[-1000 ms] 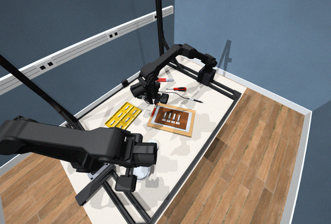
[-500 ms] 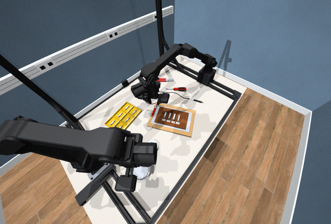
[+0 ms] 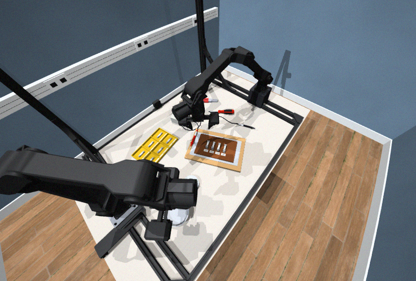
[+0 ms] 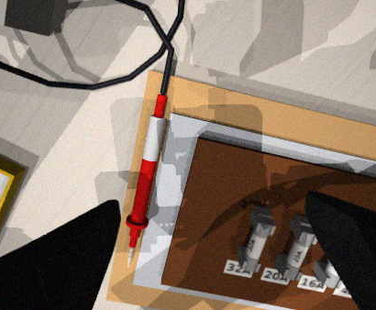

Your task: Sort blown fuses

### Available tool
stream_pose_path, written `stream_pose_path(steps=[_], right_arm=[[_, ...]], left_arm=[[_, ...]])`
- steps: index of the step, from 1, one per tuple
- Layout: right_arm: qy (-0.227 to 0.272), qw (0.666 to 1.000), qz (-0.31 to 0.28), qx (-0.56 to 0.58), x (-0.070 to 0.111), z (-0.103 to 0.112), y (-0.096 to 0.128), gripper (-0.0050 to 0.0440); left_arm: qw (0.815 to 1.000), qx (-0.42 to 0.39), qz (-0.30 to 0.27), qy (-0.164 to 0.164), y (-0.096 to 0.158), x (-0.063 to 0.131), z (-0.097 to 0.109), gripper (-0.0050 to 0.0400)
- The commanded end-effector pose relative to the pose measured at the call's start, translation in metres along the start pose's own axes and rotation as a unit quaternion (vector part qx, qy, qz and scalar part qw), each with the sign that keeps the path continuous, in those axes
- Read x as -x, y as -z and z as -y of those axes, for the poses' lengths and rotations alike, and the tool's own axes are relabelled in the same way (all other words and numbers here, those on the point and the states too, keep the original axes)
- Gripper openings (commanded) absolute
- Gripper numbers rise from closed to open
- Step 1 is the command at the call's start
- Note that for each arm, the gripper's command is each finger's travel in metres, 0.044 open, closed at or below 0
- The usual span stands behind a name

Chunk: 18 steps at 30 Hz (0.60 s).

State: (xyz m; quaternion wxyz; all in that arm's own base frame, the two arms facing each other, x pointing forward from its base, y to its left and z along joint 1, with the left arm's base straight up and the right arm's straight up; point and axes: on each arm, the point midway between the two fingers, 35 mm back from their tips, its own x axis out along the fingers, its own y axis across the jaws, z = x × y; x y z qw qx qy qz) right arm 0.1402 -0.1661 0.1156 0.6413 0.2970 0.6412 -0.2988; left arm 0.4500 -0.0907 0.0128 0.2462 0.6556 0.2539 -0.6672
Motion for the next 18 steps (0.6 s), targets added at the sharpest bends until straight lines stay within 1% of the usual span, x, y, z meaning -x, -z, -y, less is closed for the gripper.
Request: stream_pose_path(steps=[1,7,9,18], right_arm=[[-0.001,1.0,0.008,0.0,0.005,0.0,-0.005,0.04],[-0.001,1.0,0.008,0.0,0.005,0.0,-0.005,0.04],[-0.001,1.0,0.008,0.0,0.005,0.0,-0.005,0.04],[-0.001,1.0,0.008,0.0,0.005,0.0,-0.005,0.04]], left_arm=[[0.999,0.042,-0.014,-0.021,0.001,0.02,0.008,0.04],[0.995,0.101,-0.012,-0.021,-0.001,0.021,0.022,0.04],[0.995,0.101,-0.012,-0.021,-0.001,0.021,0.022,0.04],[0.981,0.19,-0.01,-0.021,-0.005,0.024,0.045,0.04]])
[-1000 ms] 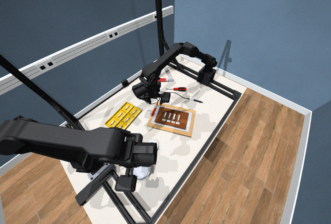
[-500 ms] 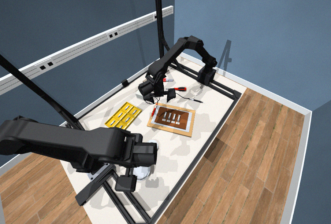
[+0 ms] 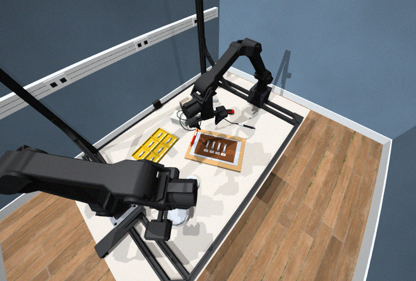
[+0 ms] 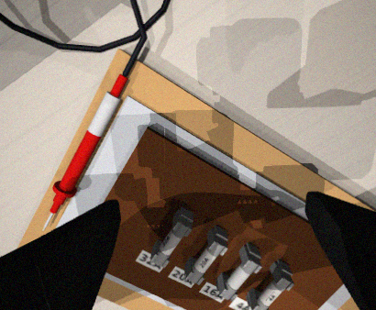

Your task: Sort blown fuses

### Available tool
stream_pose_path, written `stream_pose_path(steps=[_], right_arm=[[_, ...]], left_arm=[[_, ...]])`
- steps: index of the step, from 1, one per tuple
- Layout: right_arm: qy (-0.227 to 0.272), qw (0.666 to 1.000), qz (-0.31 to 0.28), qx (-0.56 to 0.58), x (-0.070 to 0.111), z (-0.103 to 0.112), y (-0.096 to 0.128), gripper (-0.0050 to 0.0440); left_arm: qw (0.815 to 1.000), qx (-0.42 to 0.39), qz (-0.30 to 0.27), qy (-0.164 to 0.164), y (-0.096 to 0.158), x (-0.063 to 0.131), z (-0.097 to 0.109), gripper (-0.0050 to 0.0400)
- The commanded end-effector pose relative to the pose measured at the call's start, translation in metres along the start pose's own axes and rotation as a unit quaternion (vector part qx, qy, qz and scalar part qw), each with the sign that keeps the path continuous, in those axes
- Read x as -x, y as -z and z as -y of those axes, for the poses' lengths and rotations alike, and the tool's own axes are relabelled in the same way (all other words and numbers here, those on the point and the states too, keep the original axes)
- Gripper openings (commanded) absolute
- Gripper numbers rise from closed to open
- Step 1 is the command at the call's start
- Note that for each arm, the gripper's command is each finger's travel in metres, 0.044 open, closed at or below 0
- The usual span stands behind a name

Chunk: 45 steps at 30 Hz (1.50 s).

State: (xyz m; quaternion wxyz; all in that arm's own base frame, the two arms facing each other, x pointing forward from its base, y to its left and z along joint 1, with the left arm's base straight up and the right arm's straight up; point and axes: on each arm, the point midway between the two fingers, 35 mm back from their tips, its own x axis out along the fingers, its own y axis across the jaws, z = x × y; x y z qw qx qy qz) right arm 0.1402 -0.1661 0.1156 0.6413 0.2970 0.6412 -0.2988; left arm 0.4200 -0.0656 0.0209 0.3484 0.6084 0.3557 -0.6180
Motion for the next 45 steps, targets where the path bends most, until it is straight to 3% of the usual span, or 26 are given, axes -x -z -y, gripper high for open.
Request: stream_pose_path(steps=[1,25,45], right_arm=[[-0.001,1.0,0.008,0.0,0.005,0.0,-0.005,0.04],[-0.001,1.0,0.008,0.0,0.005,0.0,-0.005,0.04],[-0.001,1.0,0.008,0.0,0.005,0.0,-0.005,0.04]], left_arm=[[0.999,0.042,-0.006,-0.021,0.004,0.017,0.007,0.04],[0.971,0.24,-0.002,-0.02,0.012,0.024,0.056,0.04],[0.912,0.409,0.001,-0.019,0.019,0.03,0.1,0.04]])
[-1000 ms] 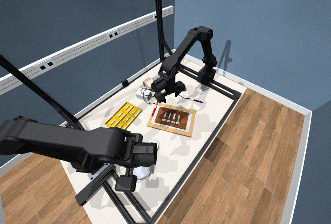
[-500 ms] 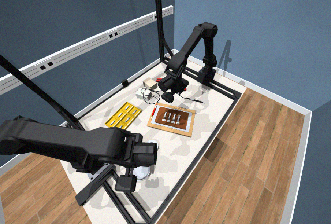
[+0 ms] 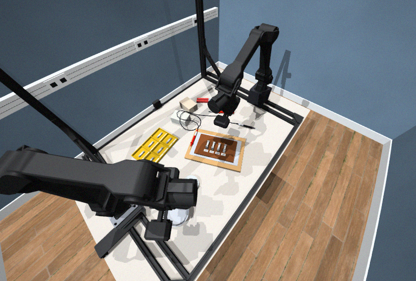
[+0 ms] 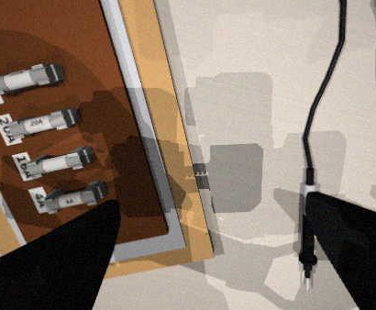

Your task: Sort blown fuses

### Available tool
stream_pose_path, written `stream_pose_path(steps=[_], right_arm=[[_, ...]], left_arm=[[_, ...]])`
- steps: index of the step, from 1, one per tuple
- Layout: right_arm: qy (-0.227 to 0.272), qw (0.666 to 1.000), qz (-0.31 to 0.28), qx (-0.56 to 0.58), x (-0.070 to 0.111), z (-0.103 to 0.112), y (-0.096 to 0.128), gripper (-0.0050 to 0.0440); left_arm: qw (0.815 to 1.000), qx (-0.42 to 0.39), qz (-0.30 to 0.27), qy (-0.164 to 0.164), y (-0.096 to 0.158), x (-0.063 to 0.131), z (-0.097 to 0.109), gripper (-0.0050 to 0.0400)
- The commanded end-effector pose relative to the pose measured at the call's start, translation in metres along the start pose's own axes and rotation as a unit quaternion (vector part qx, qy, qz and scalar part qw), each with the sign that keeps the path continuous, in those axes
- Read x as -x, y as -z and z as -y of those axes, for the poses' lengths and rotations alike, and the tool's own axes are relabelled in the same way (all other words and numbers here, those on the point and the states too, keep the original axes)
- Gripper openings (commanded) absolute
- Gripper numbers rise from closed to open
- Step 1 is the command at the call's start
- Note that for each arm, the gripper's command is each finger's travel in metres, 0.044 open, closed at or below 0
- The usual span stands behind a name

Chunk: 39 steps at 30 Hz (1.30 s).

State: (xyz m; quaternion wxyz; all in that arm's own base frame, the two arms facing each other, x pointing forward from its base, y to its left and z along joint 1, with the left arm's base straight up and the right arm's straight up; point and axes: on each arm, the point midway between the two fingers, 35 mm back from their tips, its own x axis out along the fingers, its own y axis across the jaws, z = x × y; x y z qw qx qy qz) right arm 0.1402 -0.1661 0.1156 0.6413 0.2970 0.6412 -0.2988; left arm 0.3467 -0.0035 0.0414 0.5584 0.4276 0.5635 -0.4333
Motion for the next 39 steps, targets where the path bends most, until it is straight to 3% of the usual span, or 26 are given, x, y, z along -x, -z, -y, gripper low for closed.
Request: stream_pose_path(steps=[1,18,31,39], right_arm=[[-0.001,1.0,0.008,0.0,0.005,0.0,-0.005,0.04],[-0.001,1.0,0.008,0.0,0.005,0.0,-0.005,0.04],[-0.001,1.0,0.008,0.0,0.005,0.0,-0.005,0.04],[-0.001,1.0,0.008,0.0,0.005,0.0,-0.005,0.04]], left_arm=[[0.999,0.037,0.006,-0.015,0.007,0.011,0.004,0.04],[0.982,0.186,0.006,-0.013,0.037,0.017,0.025,0.04],[0.956,0.293,0.007,-0.011,0.059,0.021,0.042,0.04],[0.93,0.368,0.007,-0.01,0.075,0.025,0.053,0.04]])
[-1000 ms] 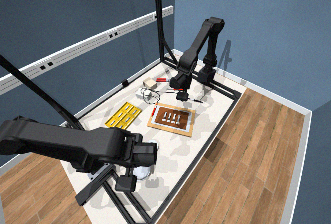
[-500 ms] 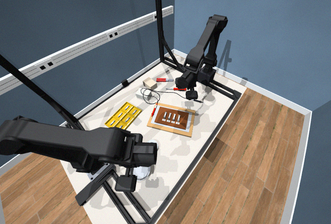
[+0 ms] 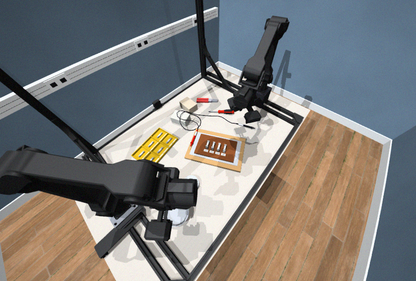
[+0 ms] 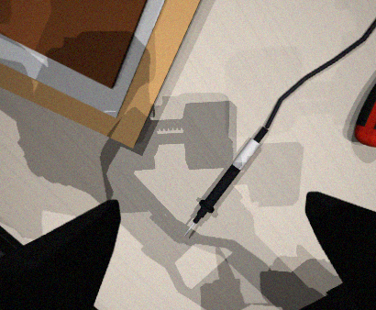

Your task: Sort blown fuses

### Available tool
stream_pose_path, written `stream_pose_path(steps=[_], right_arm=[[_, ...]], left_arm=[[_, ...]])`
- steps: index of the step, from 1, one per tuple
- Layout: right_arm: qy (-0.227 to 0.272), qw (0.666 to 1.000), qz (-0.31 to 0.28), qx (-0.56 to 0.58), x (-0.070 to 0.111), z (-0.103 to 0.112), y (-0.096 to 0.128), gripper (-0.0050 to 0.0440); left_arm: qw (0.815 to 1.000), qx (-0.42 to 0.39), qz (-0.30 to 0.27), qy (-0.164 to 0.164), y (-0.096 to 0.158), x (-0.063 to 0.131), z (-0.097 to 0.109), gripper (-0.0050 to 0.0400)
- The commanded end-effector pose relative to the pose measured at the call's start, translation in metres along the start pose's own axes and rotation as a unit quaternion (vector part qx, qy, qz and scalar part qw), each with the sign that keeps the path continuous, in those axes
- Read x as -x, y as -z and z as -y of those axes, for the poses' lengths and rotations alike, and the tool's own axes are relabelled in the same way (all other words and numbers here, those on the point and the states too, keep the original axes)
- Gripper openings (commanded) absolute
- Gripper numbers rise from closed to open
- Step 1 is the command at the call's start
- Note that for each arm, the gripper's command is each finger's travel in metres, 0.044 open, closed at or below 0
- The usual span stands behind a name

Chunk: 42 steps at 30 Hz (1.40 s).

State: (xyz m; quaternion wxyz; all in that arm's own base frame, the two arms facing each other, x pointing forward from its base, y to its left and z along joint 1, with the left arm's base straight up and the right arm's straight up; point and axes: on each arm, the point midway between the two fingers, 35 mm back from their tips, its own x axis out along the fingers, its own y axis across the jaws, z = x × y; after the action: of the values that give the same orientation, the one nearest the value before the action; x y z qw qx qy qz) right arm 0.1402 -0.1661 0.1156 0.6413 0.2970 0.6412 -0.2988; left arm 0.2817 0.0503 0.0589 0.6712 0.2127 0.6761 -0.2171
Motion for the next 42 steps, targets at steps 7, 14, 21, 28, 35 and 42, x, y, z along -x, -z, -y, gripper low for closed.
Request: stream_pose_path(steps=[7,14,21,28,35,42], right_arm=[[-0.001,1.0,0.008,0.0,0.005,0.0,-0.005,0.04],[-0.001,1.0,0.008,0.0,0.005,0.0,-0.005,0.04],[-0.001,1.0,0.008,0.0,0.005,0.0,-0.005,0.04],[-0.001,1.0,0.008,0.0,0.005,0.0,-0.005,0.04],[-0.001,1.0,0.008,0.0,0.005,0.0,-0.005,0.04],[-0.001,1.0,0.008,0.0,0.005,0.0,-0.005,0.04]], left_arm=[[0.995,0.101,0.009,-0.007,0.025,0.011,-0.002,0.04],[0.989,0.151,0.009,-0.007,0.037,0.013,-0.003,0.04],[0.976,0.219,0.009,-0.007,0.054,0.016,-0.004,0.04],[0.963,0.268,0.009,-0.007,0.066,0.018,-0.005,0.04],[0.942,0.335,0.008,-0.006,0.083,0.021,-0.006,0.04],[0.921,0.39,0.008,-0.006,0.098,0.024,-0.008,0.04]])
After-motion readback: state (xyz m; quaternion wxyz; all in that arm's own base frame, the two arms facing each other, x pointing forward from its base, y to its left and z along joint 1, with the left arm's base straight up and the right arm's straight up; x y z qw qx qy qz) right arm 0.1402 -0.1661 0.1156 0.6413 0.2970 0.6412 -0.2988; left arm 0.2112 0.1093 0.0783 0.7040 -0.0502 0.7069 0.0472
